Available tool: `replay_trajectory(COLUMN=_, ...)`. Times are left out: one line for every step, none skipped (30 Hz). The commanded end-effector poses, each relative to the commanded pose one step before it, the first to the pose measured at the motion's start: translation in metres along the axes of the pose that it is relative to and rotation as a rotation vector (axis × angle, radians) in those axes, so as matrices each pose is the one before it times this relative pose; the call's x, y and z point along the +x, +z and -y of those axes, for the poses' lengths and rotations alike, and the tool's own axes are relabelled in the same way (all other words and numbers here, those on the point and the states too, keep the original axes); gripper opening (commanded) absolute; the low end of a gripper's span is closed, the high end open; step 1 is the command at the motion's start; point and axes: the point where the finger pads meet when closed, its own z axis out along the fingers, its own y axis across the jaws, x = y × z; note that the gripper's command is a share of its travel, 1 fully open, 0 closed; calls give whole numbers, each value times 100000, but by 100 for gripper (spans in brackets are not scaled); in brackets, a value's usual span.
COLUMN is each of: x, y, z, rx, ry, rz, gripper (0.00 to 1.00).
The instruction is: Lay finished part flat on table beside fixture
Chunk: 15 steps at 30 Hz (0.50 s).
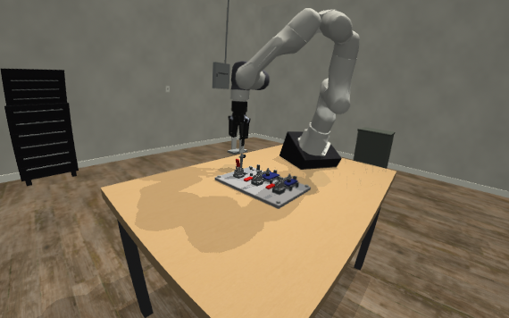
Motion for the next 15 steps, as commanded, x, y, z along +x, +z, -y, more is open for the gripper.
replay_trajectory(x=107, y=-18, z=539, rx=-279, ry=-1456, rz=-188, gripper=0)
replay_trajectory(x=0, y=-2, z=128, rx=0, ry=0, rz=0, gripper=0)
replay_trajectory(x=-1, y=-3, z=119, rx=0, ry=0, rz=0, gripper=0)
replay_trajectory(x=0, y=-2, z=110, rx=0, ry=0, rz=0, gripper=0)
replay_trajectory(x=0, y=-2, z=102, rx=0, ry=0, rz=0, gripper=0)
replay_trajectory(x=0, y=-2, z=93, rx=0, ry=0, rz=0, gripper=0)
replay_trajectory(x=0, y=-2, z=84, rx=0, ry=0, rz=0, gripper=0)
replay_trajectory(x=-1, y=-2, z=76, rx=0, ry=0, rz=0, gripper=0)
replay_trajectory(x=0, y=0, z=0, rx=0, ry=0, rz=0, gripper=0)
replay_trajectory(x=0, y=0, z=0, rx=0, ry=0, rz=0, gripper=0)
replay_trajectory(x=0, y=-1, z=67, rx=0, ry=0, rz=0, gripper=0)
replay_trajectory(x=0, y=-1, z=59, rx=0, ry=0, rz=0, gripper=0)
replay_trajectory(x=0, y=-1, z=52, rx=0, ry=0, rz=0, gripper=0)
replay_trajectory(x=0, y=-1, z=44, rx=0, ry=0, rz=0, gripper=0)
replay_trajectory(x=0, y=-1, z=37, rx=0, ry=0, rz=0, gripper=0)
